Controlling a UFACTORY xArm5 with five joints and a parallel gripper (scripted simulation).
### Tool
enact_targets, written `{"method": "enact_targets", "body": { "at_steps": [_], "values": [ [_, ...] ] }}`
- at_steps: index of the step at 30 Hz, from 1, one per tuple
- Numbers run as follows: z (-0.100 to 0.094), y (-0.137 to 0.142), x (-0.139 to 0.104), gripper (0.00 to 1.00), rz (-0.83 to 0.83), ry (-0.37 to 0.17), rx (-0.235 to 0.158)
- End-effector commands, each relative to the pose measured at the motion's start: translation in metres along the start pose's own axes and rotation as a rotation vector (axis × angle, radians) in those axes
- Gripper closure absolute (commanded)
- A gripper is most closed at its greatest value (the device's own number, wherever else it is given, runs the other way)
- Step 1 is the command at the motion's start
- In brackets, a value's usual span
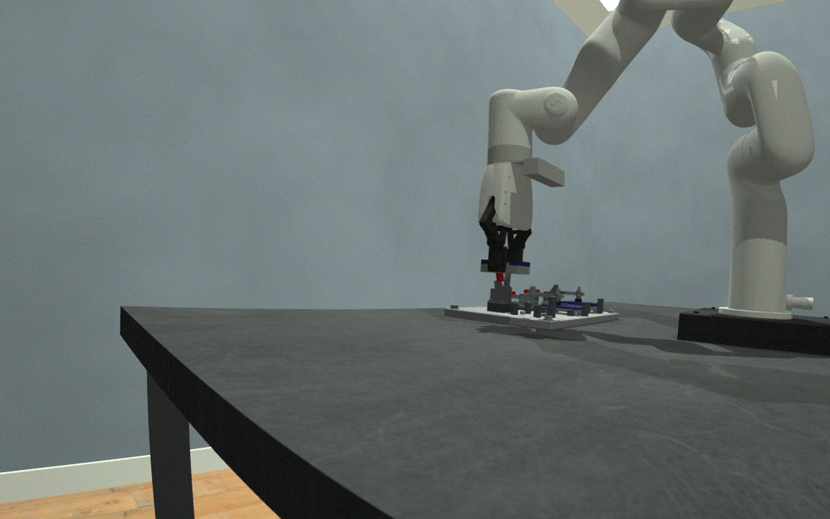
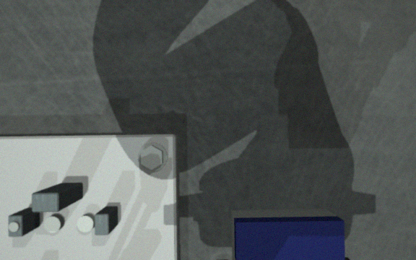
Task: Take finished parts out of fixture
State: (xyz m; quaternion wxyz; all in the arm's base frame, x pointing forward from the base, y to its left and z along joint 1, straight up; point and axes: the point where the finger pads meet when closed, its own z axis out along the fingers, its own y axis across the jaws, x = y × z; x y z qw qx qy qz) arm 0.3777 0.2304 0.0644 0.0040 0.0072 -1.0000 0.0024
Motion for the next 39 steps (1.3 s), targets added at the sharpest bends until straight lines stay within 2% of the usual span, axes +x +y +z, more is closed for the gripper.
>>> {"method": "enact_targets", "body": {
  "at_steps": [1, 8, 33, 39],
  "values": [
    [0.002, 0.001, -0.001, 1.0, 0.0, -0.003, -0.002],
    [0.01, 0.001, -0.001, 1.0, 0.0, -0.003, -0.002],
    [0.064, 0.001, -0.001, 1.0, 0.0, -0.003, -0.002],
    [0.071, 0.001, -0.001, 1.0, 0.0, -0.003, -0.002]
  ]
}}
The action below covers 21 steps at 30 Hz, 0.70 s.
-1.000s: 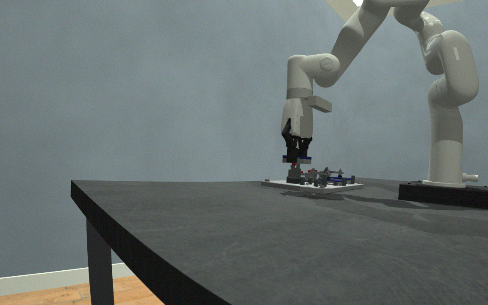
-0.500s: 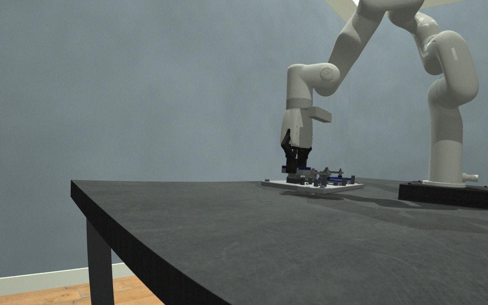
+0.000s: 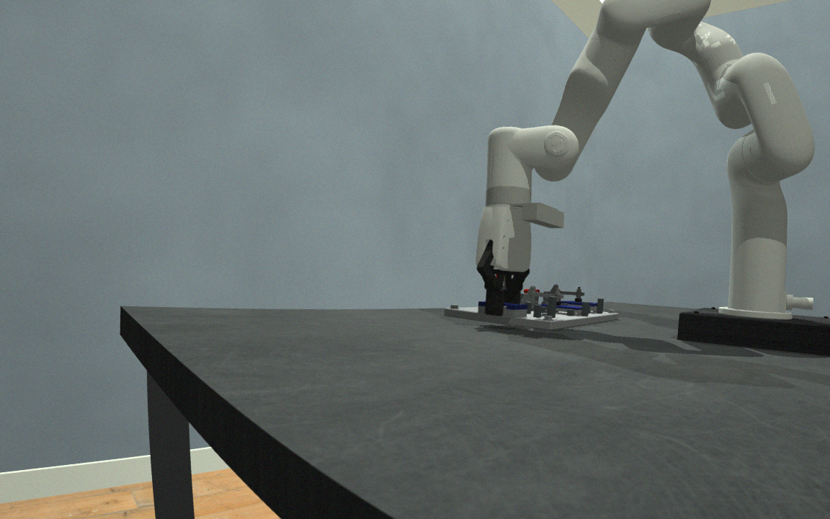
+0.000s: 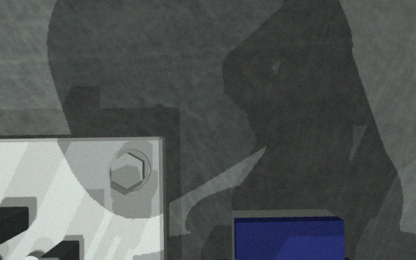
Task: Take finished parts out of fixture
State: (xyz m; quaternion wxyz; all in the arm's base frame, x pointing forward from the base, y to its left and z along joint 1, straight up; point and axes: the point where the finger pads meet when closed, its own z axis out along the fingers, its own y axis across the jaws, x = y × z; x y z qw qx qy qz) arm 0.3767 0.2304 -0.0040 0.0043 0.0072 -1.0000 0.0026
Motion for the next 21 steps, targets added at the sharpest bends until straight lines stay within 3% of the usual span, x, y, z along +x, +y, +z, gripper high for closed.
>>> {"method": "enact_targets", "body": {
  "at_steps": [1, 21],
  "values": [
    [0.0037, 0.0009, -0.0015, 1.0, 0.0, -0.004, -0.002],
    [0.0108, 0.001, -0.0015, 1.0, 0.0, -0.004, -0.002]
  ]
}}
